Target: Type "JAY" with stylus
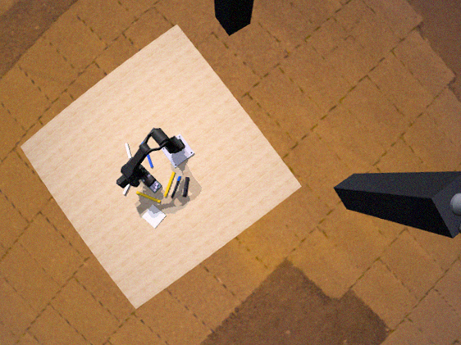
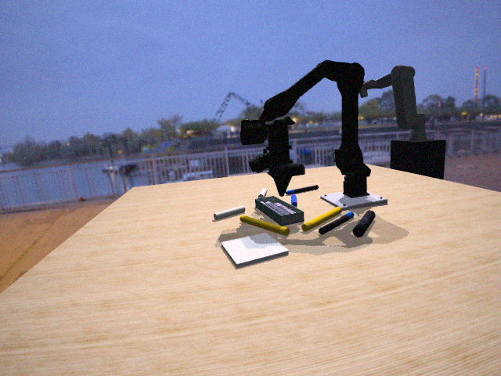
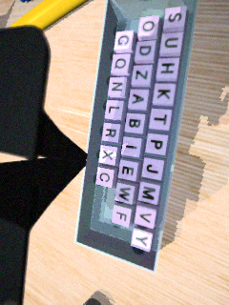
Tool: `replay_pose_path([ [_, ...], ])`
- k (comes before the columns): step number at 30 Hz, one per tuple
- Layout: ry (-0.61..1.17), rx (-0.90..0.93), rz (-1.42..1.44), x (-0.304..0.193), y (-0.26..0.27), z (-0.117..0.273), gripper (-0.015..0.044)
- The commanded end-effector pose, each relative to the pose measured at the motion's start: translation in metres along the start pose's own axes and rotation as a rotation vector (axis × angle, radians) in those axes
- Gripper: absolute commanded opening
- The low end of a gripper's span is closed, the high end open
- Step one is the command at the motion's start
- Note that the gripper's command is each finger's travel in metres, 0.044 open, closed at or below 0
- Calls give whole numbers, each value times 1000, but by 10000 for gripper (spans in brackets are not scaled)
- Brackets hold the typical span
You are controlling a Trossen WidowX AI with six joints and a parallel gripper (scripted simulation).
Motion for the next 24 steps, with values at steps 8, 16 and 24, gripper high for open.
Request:
replay_pose_path([
  [8,-4,7,7,3,62,1,0],
  [16,-4,7,7,3,62,1,0],
  [24,-4,7,7,3,62,61,0],
])
Point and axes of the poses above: the point midway between the two fingers, 35 mm back from their tips, its own z axis back along the fingers, its own y axis across the jaws, x = y × z, the point moved 4 cm from there along z, back along the fingers, and after that the axes turned 5 degrees about z, right-handed, at the moved point
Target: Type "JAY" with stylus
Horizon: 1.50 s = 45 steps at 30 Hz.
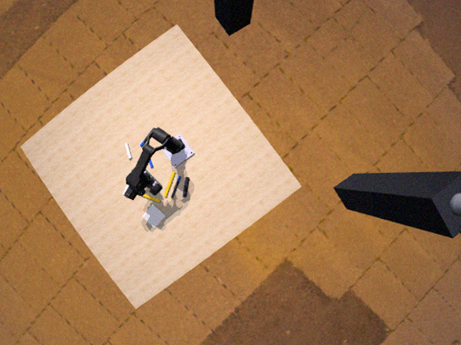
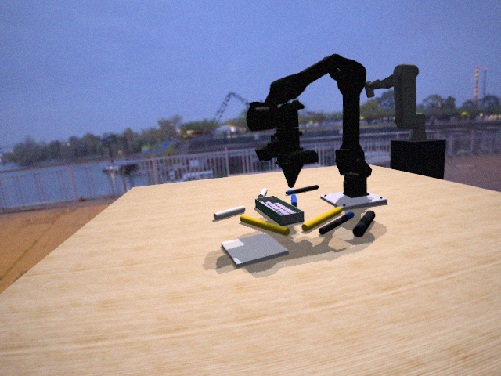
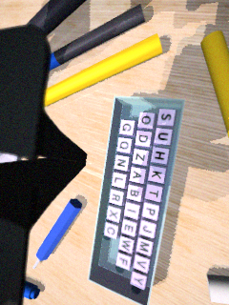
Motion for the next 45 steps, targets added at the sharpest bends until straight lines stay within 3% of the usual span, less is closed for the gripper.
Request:
replay_pose_path([
  [1,-11,-2,-3,-2,0,23,0],
  [10,-14,1,0,-1,0,18,0],
  [14,-14,1,0,-1,0,18,105],
  [18,-14,1,0,-1,0,18,0],
  [29,-14,1,0,-1,0,18,0],
  [32,-13,-2,-17,-1,-1,17,79],
  [35,6,-60,-256,-6,-12,11,150],
  [45,-58,-347,-1273,-36,-55,-12,150],
])
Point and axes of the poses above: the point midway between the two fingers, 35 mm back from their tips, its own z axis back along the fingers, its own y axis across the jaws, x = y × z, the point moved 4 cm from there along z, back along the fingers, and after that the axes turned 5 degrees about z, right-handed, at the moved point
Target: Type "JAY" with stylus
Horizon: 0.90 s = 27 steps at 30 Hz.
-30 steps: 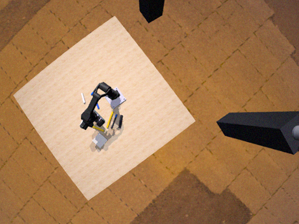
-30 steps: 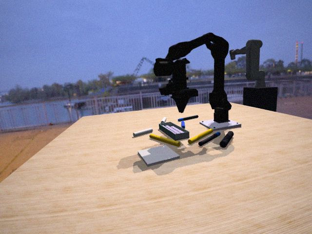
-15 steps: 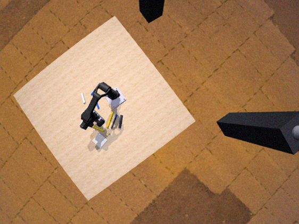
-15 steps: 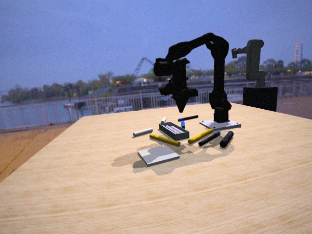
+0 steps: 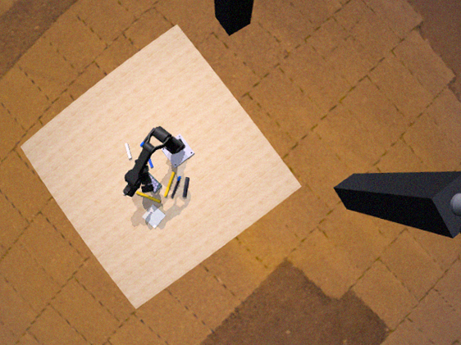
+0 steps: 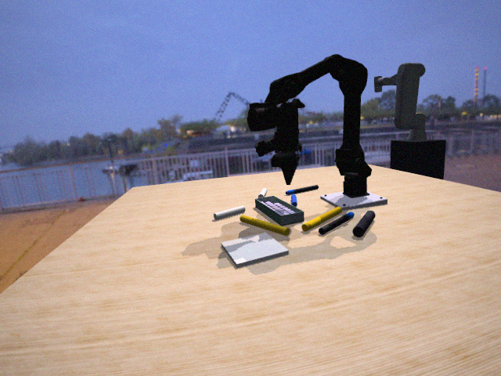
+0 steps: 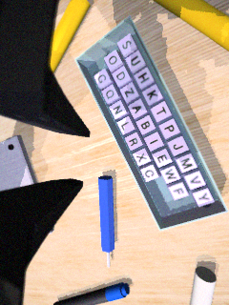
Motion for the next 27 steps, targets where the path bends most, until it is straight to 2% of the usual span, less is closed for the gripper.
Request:
replay_pose_path([
  [1,-87,-206,-783,-5,-40,-23,150],
  [3,-135,-249,-977,-6,-50,-28,150],
  [12,-274,-321,-1397,-7,-70,-37,150],
  [27,-278,-322,-1409,-9,-70,-37,150],
])
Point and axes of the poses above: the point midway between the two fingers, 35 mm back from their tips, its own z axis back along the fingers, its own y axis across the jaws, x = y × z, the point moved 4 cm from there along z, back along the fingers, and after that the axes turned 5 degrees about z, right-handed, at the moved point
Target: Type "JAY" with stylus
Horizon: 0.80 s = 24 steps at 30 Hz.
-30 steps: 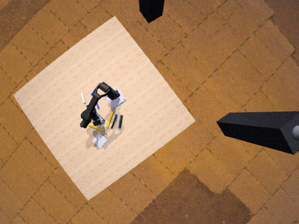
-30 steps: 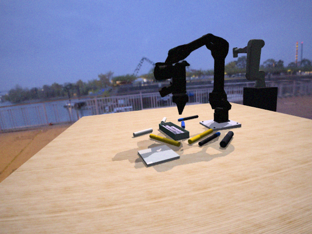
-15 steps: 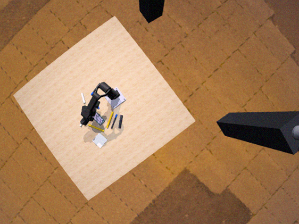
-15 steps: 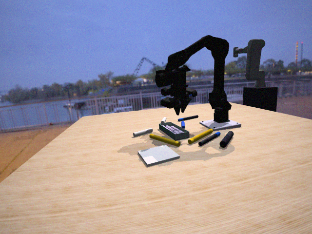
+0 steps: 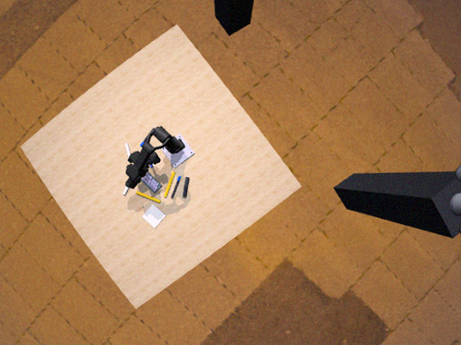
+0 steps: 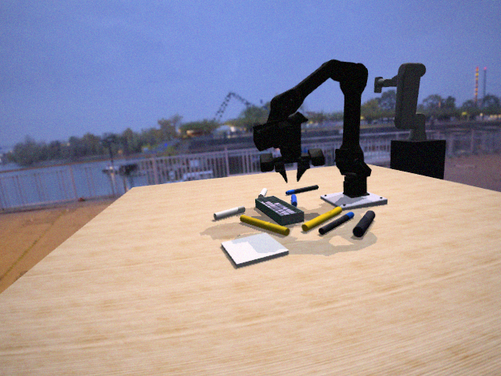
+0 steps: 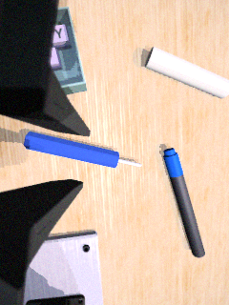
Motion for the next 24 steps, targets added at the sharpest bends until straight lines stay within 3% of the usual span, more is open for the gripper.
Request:
replay_pose_path([
  [1,-32,-11,-99,4,-3,-5,150],
  [24,-32,-11,-99,-2,-3,-15,150],
])
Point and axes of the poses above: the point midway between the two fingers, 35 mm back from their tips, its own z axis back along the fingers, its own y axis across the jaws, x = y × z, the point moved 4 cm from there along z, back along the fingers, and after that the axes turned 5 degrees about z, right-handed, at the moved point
